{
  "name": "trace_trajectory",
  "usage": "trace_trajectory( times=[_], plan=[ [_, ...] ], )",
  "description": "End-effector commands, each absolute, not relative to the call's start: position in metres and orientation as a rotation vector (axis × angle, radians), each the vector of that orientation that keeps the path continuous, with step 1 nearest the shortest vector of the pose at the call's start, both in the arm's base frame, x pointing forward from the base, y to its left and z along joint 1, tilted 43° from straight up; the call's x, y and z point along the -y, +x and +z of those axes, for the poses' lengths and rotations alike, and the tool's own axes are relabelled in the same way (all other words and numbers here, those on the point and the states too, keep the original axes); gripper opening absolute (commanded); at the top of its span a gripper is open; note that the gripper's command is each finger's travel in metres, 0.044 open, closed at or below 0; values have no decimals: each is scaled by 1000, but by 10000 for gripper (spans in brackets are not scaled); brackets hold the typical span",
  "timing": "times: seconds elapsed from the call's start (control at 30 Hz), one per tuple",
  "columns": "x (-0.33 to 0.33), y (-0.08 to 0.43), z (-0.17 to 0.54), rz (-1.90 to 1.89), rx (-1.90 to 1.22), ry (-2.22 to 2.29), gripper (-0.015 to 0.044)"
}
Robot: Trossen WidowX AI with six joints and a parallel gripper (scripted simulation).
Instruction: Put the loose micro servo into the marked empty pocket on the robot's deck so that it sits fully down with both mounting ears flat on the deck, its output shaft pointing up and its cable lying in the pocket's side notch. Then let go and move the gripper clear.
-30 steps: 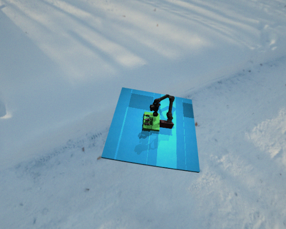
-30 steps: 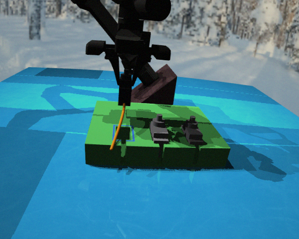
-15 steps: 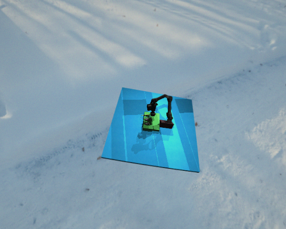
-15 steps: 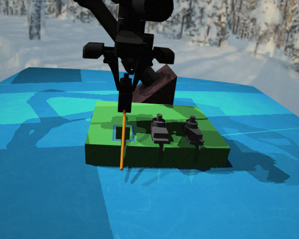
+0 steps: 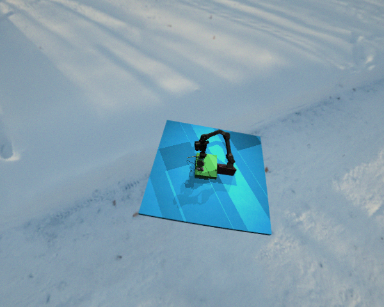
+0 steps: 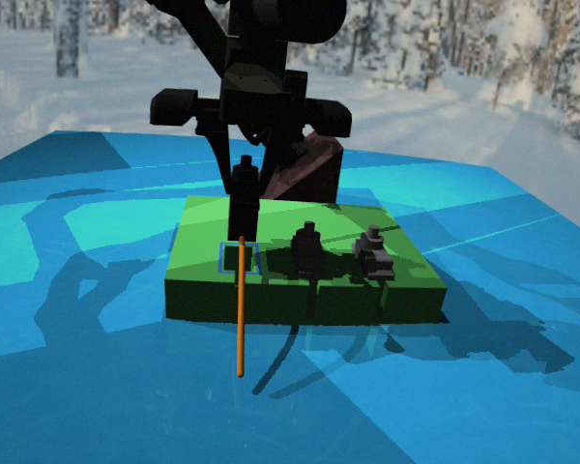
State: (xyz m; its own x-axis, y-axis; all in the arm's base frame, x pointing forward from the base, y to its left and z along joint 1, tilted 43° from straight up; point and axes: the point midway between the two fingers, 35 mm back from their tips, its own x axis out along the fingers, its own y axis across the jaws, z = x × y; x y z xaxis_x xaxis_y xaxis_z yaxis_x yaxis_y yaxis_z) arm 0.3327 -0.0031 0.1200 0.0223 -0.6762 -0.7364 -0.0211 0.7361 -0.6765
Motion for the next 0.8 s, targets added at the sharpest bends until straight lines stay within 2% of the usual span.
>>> trace_trajectory(
  times=[0.0,0.77],
  plan=[
    [2,344,122,-553,-1472,-607,0],
    [16,345,108,-554,-1472,-608,0]
  ],
)
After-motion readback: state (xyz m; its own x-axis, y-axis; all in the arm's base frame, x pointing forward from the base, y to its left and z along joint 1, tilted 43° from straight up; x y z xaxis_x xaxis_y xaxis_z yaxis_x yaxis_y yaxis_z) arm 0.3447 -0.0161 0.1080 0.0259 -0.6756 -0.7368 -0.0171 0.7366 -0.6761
